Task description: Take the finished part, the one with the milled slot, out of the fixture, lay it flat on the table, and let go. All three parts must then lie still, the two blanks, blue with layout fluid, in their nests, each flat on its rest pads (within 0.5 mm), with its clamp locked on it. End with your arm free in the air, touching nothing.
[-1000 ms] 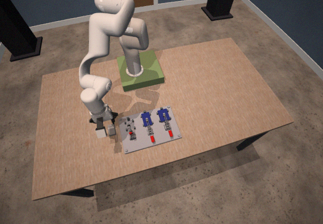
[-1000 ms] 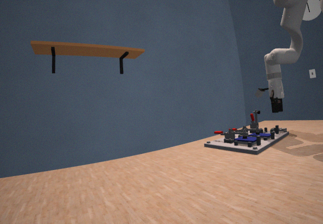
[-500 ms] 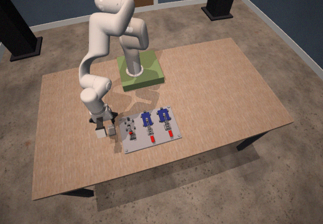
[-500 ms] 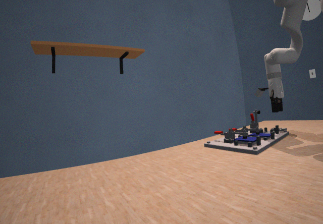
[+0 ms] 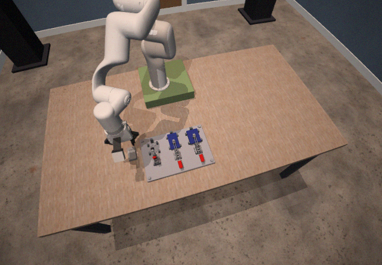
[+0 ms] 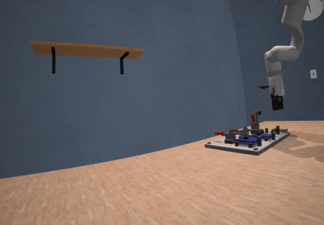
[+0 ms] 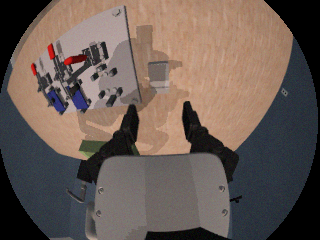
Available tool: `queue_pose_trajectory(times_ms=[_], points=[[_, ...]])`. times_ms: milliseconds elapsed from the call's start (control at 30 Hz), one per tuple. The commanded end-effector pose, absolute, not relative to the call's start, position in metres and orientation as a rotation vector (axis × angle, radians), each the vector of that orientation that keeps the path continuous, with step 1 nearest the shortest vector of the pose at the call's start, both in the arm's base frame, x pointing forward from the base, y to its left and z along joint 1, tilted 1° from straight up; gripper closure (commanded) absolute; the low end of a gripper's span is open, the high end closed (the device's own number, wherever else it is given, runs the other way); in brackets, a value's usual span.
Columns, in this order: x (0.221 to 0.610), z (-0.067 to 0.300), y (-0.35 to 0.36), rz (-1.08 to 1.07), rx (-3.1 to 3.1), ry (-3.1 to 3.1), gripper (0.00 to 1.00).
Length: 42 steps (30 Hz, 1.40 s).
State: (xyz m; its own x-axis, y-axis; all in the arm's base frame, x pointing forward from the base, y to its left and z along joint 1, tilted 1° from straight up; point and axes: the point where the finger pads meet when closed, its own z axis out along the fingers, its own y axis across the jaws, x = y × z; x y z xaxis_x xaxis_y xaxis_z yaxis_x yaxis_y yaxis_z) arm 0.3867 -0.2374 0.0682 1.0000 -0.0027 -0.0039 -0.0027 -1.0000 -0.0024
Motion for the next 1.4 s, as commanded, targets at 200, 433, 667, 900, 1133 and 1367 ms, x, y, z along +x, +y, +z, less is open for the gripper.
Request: queue_pose_trajectory(times_ms=[200, 433, 667, 900, 1133, 1367], points=[[0.388, 0.097, -0.238, 0.003, -3.140, 0.004, 0.31], [0.388, 0.123, -0.237, 0.003, -3.140, 0.004, 0.31], [0.388, 0.138, -0.237, 0.003, -3.140, 0.004, 0.31], [0.388, 0.148, -0.237, 0.003, -3.140, 0.004, 0.31], [0.388, 0.149, -0.237, 0.003, -3.140, 0.004, 0.31], [0.388, 0.149, -0.237, 0.003, -3.140, 0.004, 0.31]])
